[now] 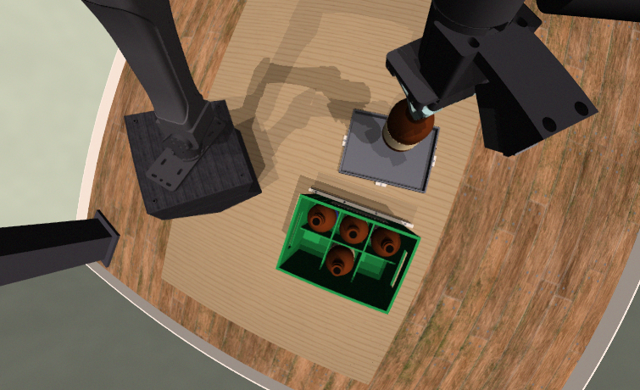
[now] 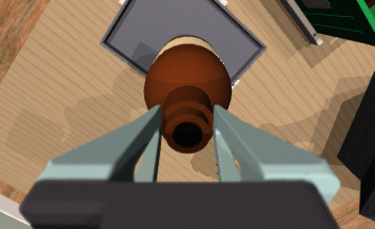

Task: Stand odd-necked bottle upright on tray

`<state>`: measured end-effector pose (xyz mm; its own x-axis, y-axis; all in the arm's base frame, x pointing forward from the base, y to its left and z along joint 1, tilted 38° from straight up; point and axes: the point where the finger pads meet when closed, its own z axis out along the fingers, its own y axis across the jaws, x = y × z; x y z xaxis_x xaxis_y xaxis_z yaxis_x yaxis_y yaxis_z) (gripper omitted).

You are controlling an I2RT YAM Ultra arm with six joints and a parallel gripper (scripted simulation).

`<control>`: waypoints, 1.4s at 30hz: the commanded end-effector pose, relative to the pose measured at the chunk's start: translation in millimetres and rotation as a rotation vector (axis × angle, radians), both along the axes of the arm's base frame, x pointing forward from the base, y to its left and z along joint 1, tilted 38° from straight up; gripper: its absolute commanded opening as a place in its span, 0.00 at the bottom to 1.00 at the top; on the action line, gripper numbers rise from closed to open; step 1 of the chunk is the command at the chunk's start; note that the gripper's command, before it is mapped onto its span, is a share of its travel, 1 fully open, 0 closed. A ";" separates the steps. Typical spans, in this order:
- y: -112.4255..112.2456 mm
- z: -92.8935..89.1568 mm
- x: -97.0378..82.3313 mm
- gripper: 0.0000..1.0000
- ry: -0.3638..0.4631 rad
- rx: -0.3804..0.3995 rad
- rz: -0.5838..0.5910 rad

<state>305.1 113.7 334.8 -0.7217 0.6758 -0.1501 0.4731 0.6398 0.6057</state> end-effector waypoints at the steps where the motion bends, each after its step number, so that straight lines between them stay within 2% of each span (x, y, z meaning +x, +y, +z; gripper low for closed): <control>1: -6.7 19.6 -7.4 0.00 -0.071 0.005 -0.018; 42: -5.1 26.7 -14.1 0.00 -0.066 0.007 -0.013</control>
